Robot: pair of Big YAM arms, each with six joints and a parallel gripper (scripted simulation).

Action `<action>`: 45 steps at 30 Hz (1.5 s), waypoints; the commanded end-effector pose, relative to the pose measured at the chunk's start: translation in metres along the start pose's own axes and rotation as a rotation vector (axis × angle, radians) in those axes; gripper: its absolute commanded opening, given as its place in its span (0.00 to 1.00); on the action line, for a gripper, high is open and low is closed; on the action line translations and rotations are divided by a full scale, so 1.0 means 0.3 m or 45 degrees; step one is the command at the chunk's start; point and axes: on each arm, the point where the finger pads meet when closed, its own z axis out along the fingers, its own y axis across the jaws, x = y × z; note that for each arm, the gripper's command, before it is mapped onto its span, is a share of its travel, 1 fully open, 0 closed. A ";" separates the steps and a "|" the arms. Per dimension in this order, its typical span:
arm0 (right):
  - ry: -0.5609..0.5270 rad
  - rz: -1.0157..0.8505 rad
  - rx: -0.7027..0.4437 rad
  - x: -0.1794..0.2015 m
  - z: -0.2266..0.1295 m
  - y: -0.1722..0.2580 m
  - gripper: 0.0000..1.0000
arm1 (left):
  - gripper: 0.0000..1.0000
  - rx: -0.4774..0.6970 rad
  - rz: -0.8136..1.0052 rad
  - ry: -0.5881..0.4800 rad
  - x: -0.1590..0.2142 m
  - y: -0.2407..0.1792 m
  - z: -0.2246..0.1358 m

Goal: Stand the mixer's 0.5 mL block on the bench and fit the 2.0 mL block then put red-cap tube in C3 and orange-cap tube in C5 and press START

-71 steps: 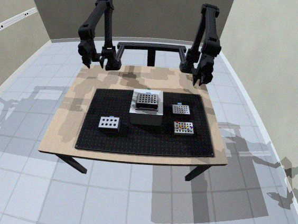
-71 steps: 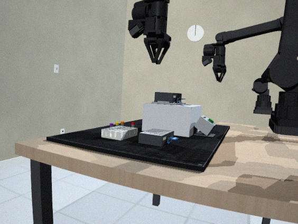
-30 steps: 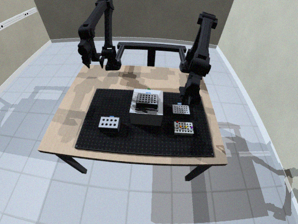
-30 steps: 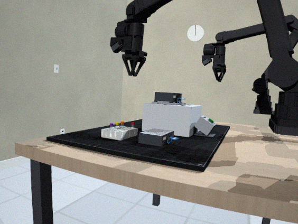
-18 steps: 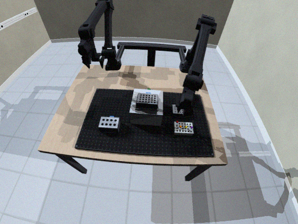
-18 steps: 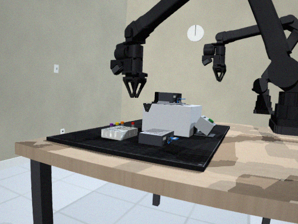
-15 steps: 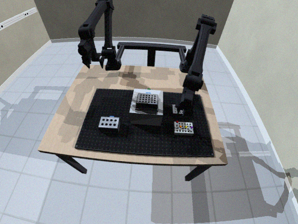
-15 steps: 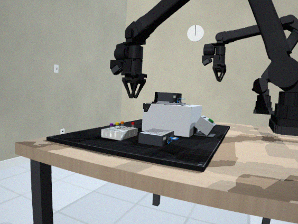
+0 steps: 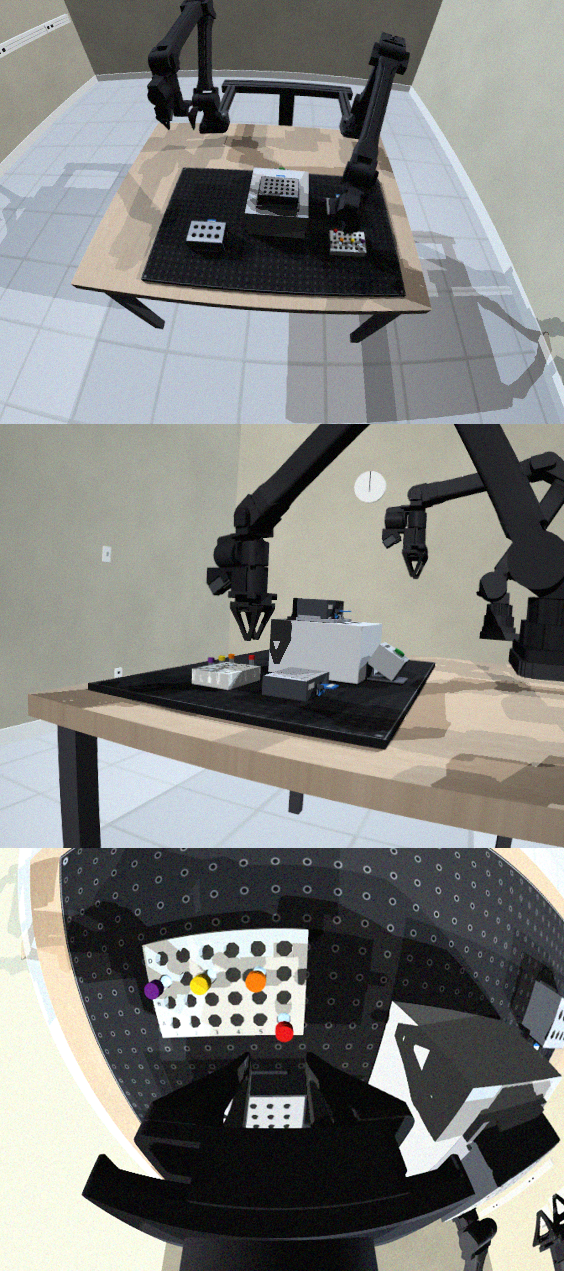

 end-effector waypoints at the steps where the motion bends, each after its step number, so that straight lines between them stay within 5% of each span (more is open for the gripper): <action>1: -0.110 -0.021 0.008 -0.098 -0.096 0.000 1.00 | 0.36 0.009 0.001 -0.026 -0.005 -0.037 -0.011; 12: -0.101 -0.021 0.006 -0.091 -0.088 0.001 1.00 | 0.36 0.022 -0.009 -0.079 -0.047 -0.011 -0.014; 25: -0.059 -0.022 0.002 -0.033 -0.037 0.009 1.00 | 0.36 -0.004 0.027 0.023 0.027 -0.032 0.182; 45: -0.073 -0.018 0.001 -0.067 -0.061 0.005 1.00 | 0.36 0.032 -0.013 -0.128 -0.109 -0.013 0.006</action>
